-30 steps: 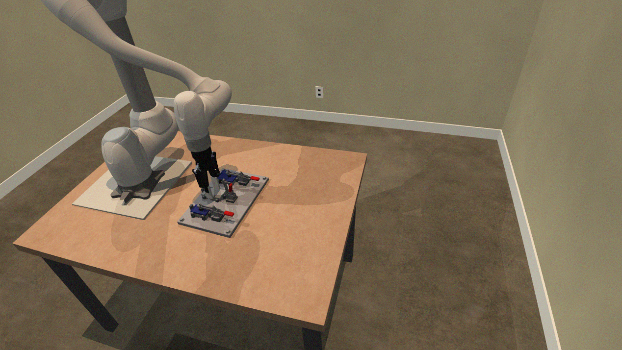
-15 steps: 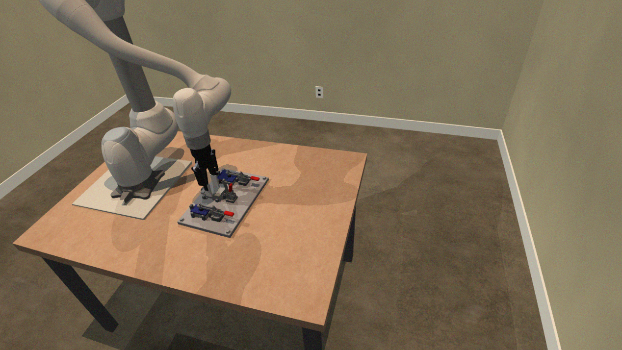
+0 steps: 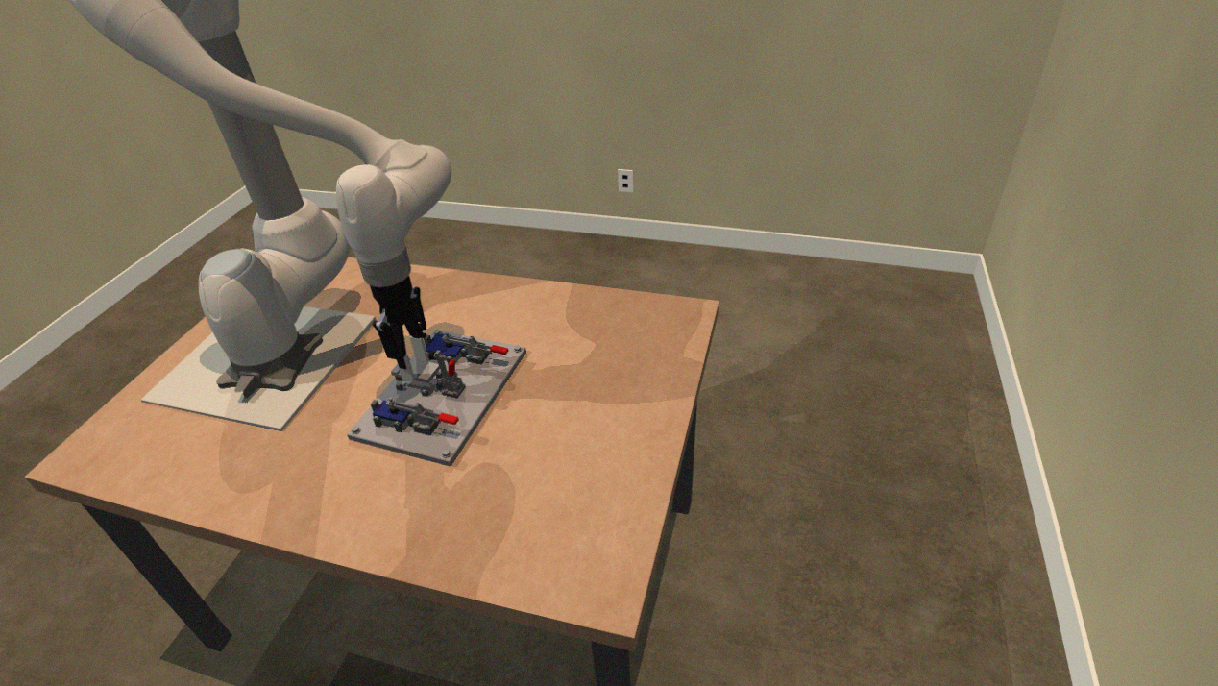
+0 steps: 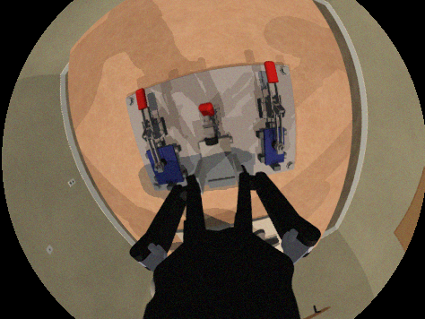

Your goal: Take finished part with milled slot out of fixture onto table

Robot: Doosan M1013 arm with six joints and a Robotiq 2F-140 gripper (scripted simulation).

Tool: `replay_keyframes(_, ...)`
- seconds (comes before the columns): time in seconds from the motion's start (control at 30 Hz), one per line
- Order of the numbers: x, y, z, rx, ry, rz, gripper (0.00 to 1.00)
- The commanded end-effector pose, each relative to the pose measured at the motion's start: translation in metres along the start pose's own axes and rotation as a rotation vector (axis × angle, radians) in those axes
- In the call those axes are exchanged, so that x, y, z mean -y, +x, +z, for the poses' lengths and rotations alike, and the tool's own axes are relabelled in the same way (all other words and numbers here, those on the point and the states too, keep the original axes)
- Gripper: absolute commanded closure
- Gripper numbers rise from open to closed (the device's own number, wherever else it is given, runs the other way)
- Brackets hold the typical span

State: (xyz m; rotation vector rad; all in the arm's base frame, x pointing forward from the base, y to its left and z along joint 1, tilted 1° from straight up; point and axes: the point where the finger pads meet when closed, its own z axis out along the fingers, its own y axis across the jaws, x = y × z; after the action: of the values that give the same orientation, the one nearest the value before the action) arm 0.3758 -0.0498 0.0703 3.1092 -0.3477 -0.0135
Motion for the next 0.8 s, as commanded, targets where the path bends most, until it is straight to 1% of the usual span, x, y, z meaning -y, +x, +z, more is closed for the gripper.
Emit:
replay_keyframes(0.0,0.0000,0.0000,-0.0021,0.000,0.000,0.000,1.00)
replay_keyframes(0.33,0.0000,0.0000,-0.0076,0.000,0.000,0.000,1.00)
replay_keyframes(0.77,0.0000,-0.0001,-0.0086,0.000,0.000,0.000,1.00)
